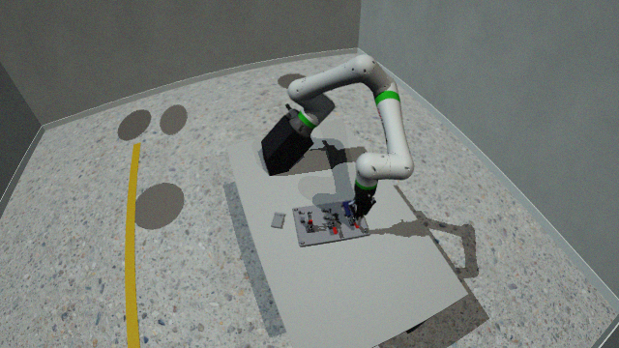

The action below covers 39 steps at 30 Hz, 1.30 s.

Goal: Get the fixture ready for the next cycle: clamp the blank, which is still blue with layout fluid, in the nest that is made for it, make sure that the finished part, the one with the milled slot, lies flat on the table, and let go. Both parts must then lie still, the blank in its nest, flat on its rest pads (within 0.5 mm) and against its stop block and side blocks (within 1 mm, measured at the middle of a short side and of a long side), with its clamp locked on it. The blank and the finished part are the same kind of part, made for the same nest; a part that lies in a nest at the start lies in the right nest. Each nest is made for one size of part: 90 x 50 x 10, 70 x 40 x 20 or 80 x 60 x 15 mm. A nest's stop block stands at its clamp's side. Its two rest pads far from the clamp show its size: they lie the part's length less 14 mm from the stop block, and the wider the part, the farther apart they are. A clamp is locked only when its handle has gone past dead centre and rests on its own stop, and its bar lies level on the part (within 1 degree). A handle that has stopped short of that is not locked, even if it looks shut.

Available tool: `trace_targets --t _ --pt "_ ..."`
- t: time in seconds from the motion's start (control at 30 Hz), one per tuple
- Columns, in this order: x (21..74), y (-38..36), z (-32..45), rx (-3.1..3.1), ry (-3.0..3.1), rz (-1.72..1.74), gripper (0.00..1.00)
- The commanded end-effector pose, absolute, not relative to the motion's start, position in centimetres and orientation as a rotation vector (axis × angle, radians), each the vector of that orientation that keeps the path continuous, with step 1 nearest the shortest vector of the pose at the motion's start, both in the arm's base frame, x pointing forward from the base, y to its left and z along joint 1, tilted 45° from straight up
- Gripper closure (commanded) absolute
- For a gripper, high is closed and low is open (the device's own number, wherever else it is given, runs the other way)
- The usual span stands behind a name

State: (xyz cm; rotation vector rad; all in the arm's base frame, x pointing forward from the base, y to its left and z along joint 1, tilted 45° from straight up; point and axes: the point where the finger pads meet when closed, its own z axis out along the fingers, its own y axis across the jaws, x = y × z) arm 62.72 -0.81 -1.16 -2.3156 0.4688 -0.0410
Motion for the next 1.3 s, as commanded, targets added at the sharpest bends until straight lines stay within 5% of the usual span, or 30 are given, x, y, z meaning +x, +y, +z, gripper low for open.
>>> trace_targets --t 0.0,1.27 --pt "62.73 -0.84 -1.14 -2.316 0.469 -0.042 1.0" --pt "62.88 -0.31 -1.72 -2.316 0.469 -0.042 1.0"
